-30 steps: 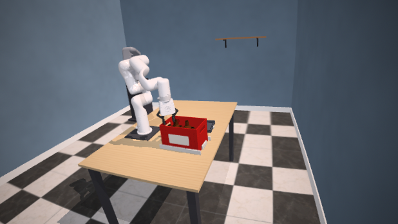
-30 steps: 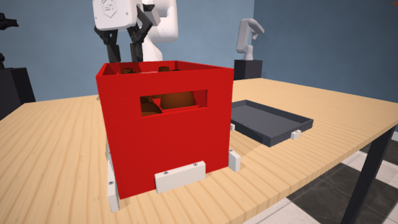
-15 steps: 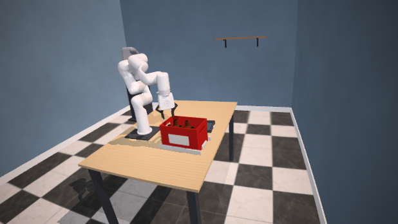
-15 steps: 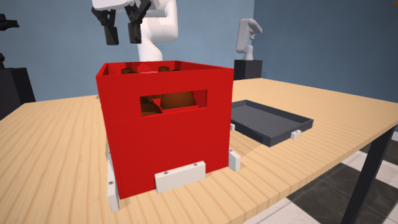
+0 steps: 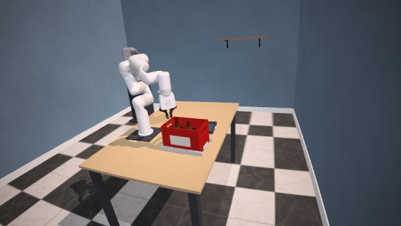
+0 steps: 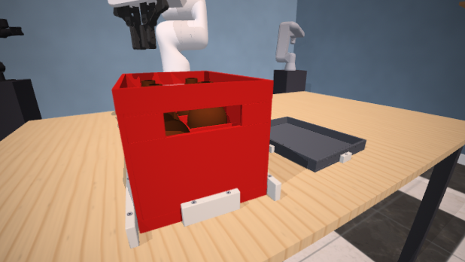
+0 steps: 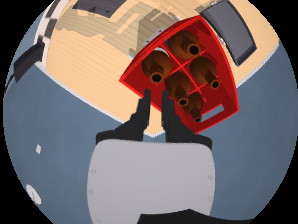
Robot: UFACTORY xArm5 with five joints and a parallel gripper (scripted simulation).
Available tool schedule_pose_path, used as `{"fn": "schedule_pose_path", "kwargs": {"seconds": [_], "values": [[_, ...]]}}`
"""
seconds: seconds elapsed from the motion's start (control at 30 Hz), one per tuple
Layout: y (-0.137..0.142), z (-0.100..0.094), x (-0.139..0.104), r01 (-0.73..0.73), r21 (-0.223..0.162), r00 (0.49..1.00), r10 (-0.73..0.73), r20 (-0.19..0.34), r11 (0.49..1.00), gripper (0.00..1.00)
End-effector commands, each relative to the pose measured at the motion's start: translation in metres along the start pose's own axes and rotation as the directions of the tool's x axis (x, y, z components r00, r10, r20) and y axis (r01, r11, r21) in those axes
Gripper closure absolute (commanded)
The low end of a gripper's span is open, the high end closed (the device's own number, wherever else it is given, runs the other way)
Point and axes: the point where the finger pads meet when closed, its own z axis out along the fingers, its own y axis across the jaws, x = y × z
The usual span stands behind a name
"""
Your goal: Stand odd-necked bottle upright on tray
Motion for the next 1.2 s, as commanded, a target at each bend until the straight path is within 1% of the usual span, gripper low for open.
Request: {"fn": "schedule_pose_path", "kwargs": {"seconds": [0.0,1.0,1.07,1.13,1.17], "values": [[0.000,-0.001,-0.001,0.000,-0.002,1.000,0.000,0.004,1.000,1.00],[0.001,-0.001,0.000,0.000,-0.002,1.000,0.000,0.004,1.000,1.00],[0.015,-0.001,0.011,0.000,-0.001,1.000,0.000,0.003,1.000,1.00],[0.038,-0.001,0.034,0.000,0.000,1.000,0.000,0.001,1.000,1.00],[0.044,0.000,0.041,0.000,0.000,1.000,0.000,0.001,1.000,1.00]]}}
